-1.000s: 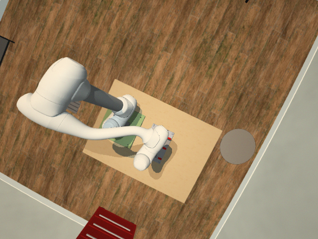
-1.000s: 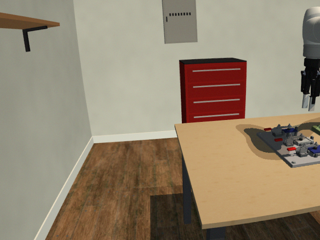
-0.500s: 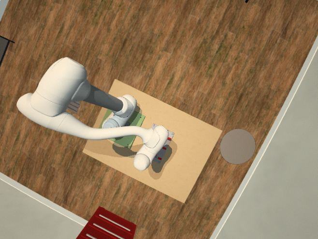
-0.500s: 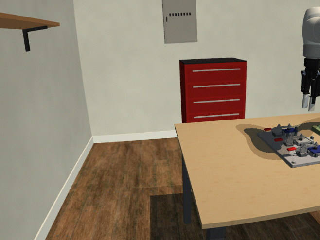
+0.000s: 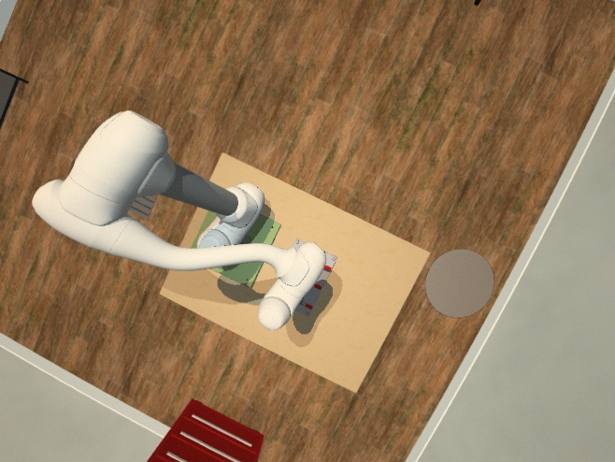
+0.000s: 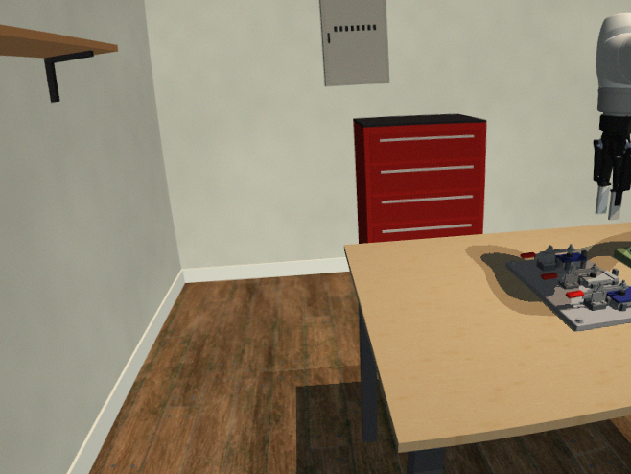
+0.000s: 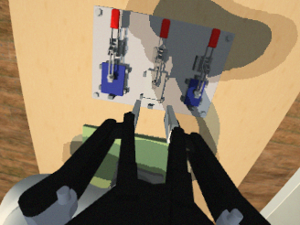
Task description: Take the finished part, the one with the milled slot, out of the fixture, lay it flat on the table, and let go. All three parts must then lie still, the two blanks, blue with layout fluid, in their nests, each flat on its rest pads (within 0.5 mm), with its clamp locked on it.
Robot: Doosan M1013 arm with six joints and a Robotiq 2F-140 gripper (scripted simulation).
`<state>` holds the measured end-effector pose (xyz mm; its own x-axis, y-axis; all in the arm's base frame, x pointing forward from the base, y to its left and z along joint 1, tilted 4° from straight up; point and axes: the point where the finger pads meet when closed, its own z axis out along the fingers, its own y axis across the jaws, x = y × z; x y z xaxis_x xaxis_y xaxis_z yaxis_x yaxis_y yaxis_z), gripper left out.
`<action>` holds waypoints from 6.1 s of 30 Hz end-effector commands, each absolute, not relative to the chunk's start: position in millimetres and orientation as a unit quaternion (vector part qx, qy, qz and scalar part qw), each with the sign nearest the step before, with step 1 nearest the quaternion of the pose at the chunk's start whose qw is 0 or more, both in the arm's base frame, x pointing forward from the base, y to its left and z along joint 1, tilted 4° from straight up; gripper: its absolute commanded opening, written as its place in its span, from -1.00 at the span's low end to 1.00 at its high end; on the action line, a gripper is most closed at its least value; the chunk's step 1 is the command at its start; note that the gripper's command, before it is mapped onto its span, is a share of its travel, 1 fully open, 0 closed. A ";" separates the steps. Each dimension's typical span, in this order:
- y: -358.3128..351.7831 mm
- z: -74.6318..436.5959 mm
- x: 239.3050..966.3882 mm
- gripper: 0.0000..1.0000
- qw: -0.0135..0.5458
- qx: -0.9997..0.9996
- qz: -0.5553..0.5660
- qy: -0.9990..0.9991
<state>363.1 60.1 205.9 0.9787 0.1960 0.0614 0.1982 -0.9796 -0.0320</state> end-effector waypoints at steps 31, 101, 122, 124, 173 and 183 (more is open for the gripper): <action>60.0 205.9 363.1 -0.44 0.019 -0.994 -0.029 -0.099; 60.2 196.5 363.6 -0.44 0.019 -0.994 -0.029 -0.099; 62.4 146.0 366.5 -0.44 0.019 -0.994 -0.029 -0.099; 62.5 146.1 367.0 -0.44 0.019 -0.994 -0.029 -0.099; 90.2 142.8 503.5 -0.44 0.019 -0.994 -0.029 -0.099; 91.3 117.9 504.8 -0.44 0.019 -0.994 -0.029 -0.099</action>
